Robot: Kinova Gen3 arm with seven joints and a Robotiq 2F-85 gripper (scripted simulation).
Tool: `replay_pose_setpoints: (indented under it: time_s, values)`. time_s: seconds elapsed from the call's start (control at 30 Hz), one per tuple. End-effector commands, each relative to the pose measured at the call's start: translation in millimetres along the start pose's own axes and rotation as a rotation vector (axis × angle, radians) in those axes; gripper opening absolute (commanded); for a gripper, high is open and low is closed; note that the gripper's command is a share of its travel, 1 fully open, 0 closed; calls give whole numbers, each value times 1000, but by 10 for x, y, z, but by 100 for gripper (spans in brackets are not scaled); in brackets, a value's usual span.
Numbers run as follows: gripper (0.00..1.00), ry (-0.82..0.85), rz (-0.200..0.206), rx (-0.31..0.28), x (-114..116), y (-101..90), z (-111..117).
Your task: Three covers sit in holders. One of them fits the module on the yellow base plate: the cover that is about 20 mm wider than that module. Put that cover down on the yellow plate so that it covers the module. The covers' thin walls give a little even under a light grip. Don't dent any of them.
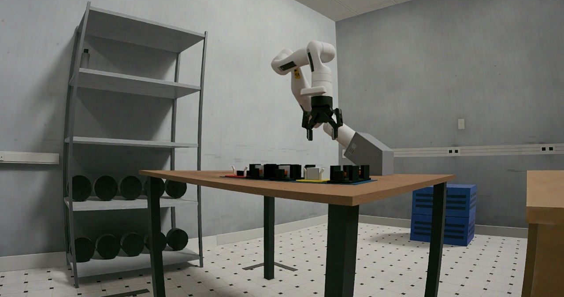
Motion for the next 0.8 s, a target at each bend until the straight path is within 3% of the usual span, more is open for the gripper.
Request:
replay_pose_setpoints:
  time_s: [0.0, 0.77]
  values:
    - [100, 0, 1, 2, -1, -1, 2]
    - [100, 0, 1, 2, -1, 50, 2]
Point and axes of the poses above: the point where the finger pads meet when closed, its own y axis out along the fingers, its own x axis across the jaws, z = x × y, the point moved 10 cm from there along -y, back along the fingers, and after that the axes turned 1 degree about y, right-handed, at the moved point
